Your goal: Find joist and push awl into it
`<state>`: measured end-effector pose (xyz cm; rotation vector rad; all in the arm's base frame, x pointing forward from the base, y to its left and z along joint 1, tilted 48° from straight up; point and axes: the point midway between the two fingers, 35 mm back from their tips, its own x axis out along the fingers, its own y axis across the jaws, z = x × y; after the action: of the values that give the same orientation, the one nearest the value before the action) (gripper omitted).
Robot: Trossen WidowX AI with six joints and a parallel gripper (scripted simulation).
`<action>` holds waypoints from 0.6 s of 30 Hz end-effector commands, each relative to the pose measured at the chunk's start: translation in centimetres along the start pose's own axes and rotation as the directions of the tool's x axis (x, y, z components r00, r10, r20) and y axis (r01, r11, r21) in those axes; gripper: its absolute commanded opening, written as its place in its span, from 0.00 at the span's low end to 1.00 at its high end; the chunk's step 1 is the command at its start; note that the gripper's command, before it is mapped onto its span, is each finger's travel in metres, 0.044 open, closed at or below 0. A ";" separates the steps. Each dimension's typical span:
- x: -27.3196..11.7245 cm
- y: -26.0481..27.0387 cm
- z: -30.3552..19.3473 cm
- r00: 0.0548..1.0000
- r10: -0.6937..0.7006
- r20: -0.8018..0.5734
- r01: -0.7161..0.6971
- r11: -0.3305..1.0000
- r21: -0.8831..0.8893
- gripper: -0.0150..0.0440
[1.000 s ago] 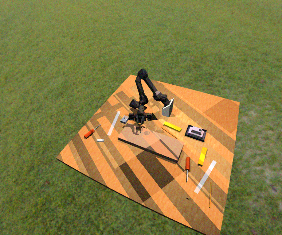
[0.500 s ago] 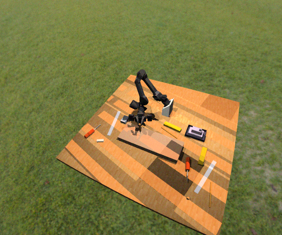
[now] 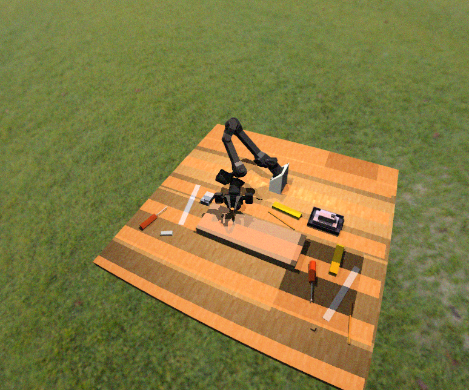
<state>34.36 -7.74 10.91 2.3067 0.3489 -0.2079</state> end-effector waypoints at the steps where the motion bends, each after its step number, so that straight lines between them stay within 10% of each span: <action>1: 0.0 -0.1 0.5 1.000 -0.004 -0.009 0.004 1.000 -0.009 0.25; 18: -0.2 -0.2 1.7 1.000 -0.004 -0.009 0.004 1.000 -0.009 0.25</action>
<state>34.15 -8.76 9.86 2.3023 0.3623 -0.1893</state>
